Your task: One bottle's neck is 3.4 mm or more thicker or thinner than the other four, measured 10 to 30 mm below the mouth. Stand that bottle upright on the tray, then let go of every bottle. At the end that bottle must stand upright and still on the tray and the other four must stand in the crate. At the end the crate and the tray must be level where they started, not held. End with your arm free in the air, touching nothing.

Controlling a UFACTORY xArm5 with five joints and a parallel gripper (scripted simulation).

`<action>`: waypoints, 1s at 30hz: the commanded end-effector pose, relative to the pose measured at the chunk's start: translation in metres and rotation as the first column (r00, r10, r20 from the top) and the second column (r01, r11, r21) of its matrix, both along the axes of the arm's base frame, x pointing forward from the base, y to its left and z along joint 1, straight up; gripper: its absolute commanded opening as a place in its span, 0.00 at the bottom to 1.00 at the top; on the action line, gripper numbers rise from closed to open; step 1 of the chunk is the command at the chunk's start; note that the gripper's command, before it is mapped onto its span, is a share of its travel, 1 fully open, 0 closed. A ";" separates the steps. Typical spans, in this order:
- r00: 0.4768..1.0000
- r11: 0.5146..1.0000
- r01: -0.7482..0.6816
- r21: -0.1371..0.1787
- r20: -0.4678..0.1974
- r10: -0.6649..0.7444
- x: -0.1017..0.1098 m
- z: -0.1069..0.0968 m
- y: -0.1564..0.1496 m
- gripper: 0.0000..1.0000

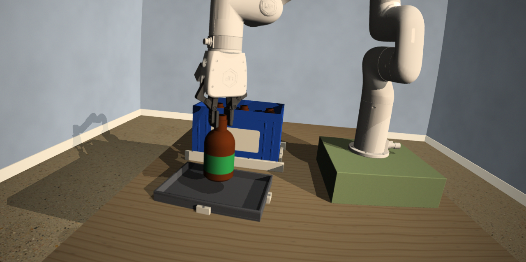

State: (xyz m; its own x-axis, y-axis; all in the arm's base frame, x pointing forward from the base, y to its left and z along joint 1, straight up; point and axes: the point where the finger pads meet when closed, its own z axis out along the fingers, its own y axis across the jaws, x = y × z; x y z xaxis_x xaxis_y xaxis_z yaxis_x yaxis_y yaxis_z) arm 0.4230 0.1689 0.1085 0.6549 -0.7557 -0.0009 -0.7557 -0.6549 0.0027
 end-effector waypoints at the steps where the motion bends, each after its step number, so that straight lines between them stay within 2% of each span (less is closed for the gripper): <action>1: 1.000 1.000 0.000 0.002 0.004 0.000 0.002 -0.004 0.001 0.00; 13: 1.000 1.000 0.000 0.002 0.004 0.000 0.002 -0.015 0.001 0.00; 30: 1.000 1.000 0.000 0.002 0.004 0.000 0.002 -0.017 0.001 0.00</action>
